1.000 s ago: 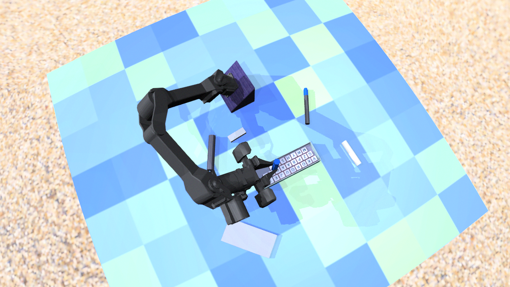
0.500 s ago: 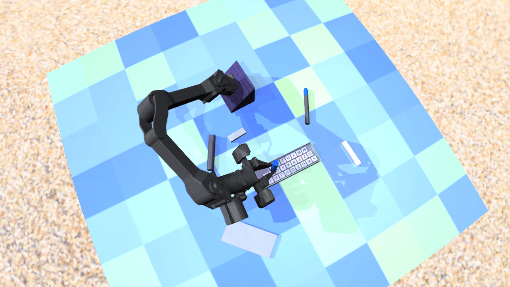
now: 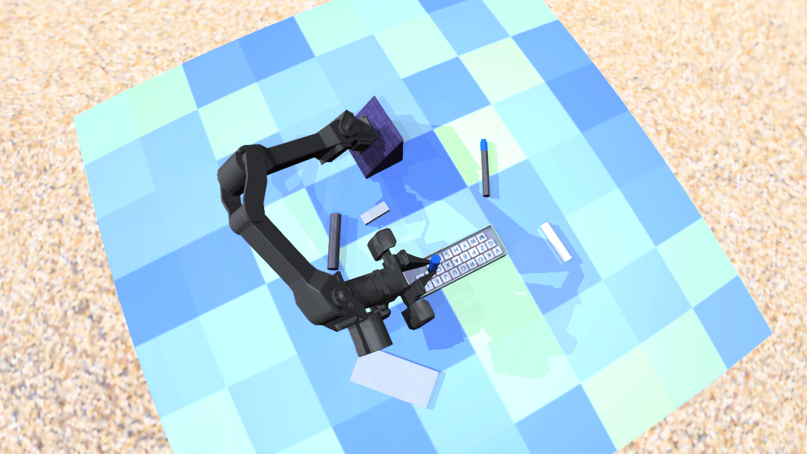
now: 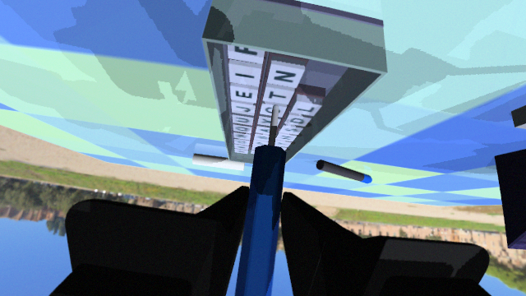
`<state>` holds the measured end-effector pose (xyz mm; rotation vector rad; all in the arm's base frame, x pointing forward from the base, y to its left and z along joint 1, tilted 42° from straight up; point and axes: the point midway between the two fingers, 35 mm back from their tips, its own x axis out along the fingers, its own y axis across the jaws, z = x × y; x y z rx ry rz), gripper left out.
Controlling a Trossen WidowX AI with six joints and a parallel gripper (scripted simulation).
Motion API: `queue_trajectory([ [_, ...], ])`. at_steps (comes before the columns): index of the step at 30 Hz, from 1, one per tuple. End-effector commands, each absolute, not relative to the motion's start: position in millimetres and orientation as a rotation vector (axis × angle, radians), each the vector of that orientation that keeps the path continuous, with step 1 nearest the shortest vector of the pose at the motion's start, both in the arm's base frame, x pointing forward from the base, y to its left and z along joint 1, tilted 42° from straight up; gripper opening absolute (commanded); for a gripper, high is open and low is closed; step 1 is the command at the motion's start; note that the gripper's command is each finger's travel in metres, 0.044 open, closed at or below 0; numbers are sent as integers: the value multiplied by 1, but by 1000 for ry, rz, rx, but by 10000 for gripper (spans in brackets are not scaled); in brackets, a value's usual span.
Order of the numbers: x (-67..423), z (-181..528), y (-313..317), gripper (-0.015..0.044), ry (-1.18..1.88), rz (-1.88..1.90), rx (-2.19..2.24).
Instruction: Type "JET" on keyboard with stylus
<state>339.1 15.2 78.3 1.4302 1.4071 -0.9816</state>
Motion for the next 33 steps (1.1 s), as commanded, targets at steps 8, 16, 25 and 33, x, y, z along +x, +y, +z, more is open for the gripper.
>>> queue_trajectory([
  [8, 340, 74, 12, 81, 1410, -977, 1430],
  [16, 340, 71, 10, 81, 1410, -977, 1430],
  [25, 340, 71, 9, 81, 1410, -977, 1430],
  [33, 340, 79, 17, 81, 1410, -977, 1430],
])
